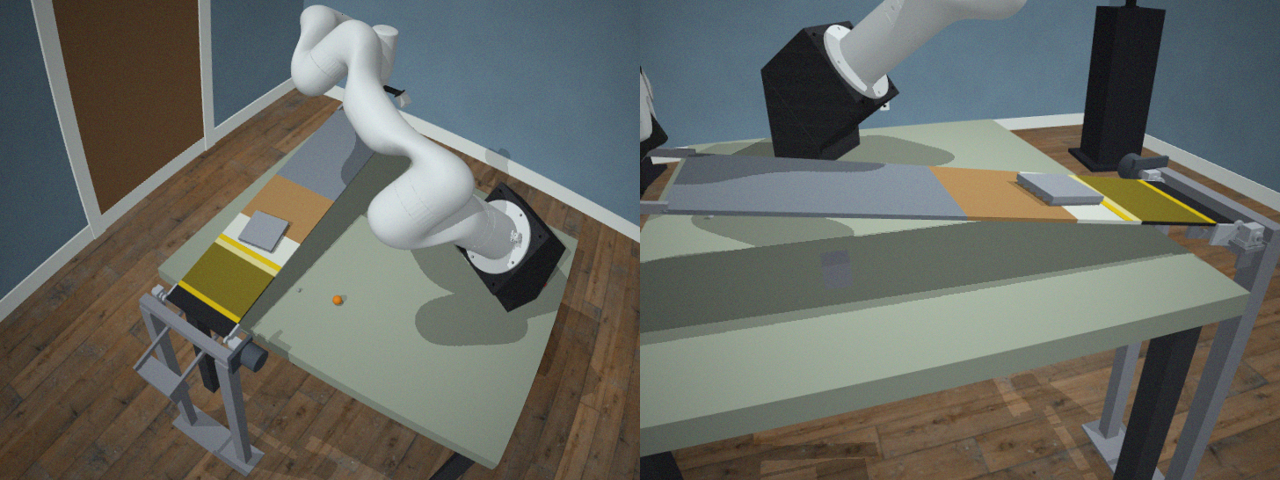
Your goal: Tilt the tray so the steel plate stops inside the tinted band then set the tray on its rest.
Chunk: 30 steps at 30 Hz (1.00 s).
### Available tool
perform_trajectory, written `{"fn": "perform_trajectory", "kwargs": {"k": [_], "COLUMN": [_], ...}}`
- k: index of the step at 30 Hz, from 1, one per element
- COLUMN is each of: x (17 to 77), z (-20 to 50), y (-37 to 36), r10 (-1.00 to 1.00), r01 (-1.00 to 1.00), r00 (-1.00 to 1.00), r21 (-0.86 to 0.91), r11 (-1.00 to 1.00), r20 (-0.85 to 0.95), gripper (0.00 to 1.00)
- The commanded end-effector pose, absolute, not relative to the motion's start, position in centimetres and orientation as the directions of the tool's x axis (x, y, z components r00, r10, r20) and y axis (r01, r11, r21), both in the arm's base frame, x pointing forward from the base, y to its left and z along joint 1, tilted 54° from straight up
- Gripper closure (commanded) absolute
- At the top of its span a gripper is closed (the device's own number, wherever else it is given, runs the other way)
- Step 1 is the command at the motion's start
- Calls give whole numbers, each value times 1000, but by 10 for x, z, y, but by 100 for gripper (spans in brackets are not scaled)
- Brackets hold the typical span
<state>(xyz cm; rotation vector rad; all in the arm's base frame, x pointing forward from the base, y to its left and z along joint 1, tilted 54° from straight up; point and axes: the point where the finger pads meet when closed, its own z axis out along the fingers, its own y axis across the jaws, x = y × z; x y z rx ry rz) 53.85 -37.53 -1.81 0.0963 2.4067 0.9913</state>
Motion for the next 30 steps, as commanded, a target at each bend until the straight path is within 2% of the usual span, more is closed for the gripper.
{"fn": "perform_trajectory", "kwargs": {"k": [1,7,13,19,30], "x": [539,540,499,539,539], "z": [-18,-19,38,-17,-18], "y": [-376,-376,-412,-376,-376], "r10": [258,258,258,258,258], "r01": [-131,-131,-131,-131,-131], "r00": [-856,-856,-856,-856,-856], "r21": [671,671,671,671,671], "r11": [729,729,729,729,729], "r20": [-448,-448,-448,-448,-448], "gripper": [100,100,100,100,100]}}
